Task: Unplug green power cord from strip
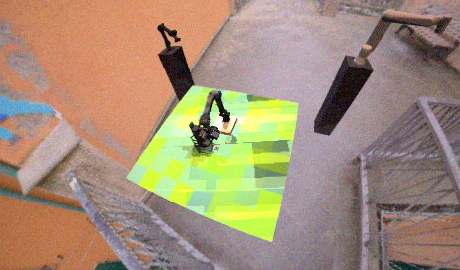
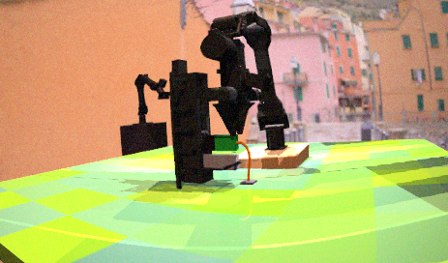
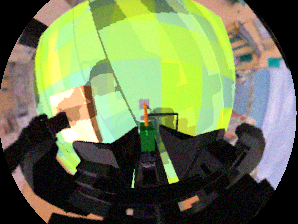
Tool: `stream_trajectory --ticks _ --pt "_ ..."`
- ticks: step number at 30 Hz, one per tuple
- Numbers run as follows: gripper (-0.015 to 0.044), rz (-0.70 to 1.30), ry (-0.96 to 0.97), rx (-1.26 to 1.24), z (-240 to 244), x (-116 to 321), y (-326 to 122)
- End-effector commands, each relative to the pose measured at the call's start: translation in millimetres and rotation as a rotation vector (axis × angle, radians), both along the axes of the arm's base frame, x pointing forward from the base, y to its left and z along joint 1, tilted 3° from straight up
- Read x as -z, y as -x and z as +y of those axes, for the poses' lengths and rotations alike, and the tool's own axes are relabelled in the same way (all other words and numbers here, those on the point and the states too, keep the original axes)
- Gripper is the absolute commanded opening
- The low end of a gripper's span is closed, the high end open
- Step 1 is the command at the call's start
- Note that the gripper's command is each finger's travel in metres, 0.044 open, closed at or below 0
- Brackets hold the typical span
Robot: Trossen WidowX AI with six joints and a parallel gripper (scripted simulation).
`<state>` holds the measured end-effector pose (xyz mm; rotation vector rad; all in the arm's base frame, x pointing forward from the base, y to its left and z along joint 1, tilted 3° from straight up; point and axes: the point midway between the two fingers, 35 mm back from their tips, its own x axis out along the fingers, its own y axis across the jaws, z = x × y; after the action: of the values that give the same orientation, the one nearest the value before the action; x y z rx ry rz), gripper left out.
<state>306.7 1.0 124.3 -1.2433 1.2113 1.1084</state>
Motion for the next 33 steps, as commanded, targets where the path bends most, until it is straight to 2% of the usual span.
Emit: stream_trajectory --ticks 1,25,29,33 --pt "0.016 0.002 -0.004 -0.005 -7 0 2" --pt "0.016 0.002 -0.003 -0.005 -16 11 2" --pt "0.0055 -0.002 0.002 0.0 -17 9 1" --pt "0.0028 -0.002 0.002 0.0 -17 9 1"
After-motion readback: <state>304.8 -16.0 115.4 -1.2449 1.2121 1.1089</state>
